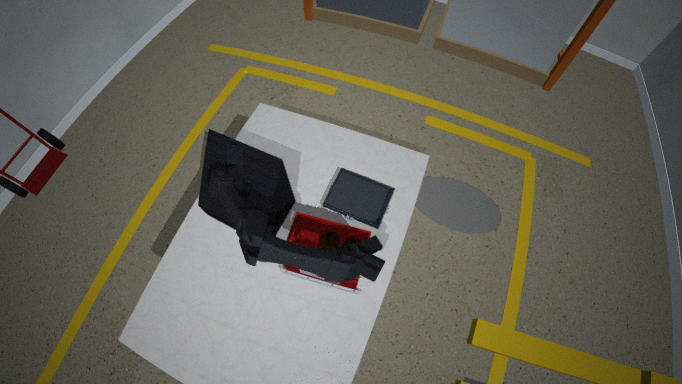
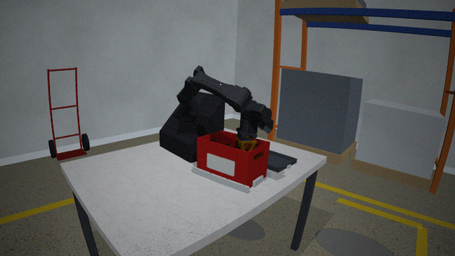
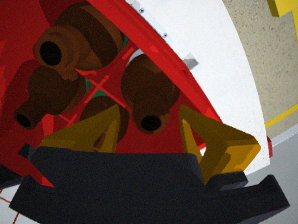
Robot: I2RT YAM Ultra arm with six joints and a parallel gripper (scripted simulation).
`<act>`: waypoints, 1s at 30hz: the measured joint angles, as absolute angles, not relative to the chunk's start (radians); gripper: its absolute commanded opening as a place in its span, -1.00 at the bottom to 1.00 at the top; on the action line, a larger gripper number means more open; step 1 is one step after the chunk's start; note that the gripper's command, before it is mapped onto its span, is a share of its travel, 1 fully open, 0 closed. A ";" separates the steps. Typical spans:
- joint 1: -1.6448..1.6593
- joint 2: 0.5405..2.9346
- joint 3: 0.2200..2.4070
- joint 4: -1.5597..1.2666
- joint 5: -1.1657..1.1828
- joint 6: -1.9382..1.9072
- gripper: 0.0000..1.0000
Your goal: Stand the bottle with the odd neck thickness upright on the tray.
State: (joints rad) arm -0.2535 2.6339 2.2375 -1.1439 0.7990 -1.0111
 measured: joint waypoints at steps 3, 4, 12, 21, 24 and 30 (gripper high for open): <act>-0.253 2.634 2.238 -1.144 0.799 -1.011 0.21; -0.253 2.634 2.238 -1.144 0.799 -1.011 0.21; -0.253 2.634 2.238 -1.144 0.799 -1.011 0.21; -0.254 2.634 2.238 -1.136 0.799 -1.012 -1.00; -0.254 2.634 2.238 -1.136 0.799 -1.012 -1.00; -0.254 2.634 2.238 -1.136 0.799 -1.012 -1.00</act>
